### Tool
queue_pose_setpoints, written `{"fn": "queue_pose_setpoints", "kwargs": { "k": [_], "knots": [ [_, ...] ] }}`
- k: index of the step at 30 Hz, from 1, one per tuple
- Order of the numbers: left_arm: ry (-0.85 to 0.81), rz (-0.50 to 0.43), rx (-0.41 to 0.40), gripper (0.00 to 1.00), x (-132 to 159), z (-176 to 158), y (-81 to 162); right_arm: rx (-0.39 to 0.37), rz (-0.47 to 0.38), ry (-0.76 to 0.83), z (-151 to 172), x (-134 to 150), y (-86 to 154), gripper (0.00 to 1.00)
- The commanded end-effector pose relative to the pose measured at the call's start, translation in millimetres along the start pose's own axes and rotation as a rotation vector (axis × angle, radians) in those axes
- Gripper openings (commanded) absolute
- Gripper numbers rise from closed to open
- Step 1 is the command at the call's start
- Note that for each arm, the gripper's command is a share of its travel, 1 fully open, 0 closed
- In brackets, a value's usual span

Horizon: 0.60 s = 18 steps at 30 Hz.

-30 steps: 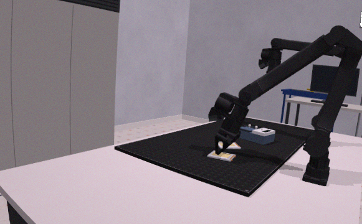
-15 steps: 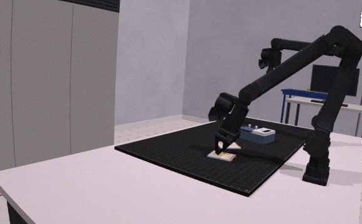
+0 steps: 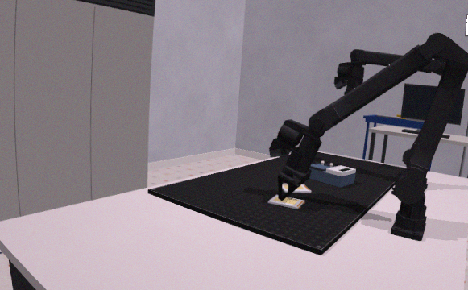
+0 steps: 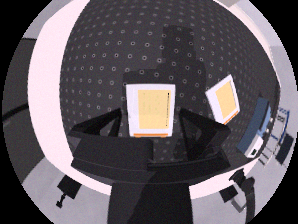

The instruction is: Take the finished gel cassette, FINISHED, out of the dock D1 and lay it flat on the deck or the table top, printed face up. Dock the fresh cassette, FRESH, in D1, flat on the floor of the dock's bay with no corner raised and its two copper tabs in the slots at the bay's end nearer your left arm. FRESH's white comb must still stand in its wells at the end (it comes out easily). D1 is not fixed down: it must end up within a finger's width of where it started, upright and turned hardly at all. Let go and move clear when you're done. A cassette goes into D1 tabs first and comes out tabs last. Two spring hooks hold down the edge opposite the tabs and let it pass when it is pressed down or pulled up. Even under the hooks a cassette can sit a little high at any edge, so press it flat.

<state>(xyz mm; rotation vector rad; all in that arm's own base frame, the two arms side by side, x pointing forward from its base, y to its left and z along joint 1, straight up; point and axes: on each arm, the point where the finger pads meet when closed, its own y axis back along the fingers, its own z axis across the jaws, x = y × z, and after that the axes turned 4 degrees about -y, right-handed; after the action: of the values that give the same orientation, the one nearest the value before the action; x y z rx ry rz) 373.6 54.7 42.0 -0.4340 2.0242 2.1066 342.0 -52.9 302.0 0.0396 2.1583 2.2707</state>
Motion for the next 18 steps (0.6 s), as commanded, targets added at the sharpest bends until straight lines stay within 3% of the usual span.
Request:
{"fn": "queue_pose_setpoints", "kwargs": {
  "k": [1,18],
  "knots": [
    [0.000,-0.061,-0.004,0.98,-33.3,1.9,16.9,0.004,-0.042,0.015,-0.2,-13.7,23.5,1.00],
    [0.000,-0.066,-0.005,0.98,-36.6,2.1,18.0,0.004,-0.042,0.015,-0.2,-13.7,23.5,1.00]
  ]
}}
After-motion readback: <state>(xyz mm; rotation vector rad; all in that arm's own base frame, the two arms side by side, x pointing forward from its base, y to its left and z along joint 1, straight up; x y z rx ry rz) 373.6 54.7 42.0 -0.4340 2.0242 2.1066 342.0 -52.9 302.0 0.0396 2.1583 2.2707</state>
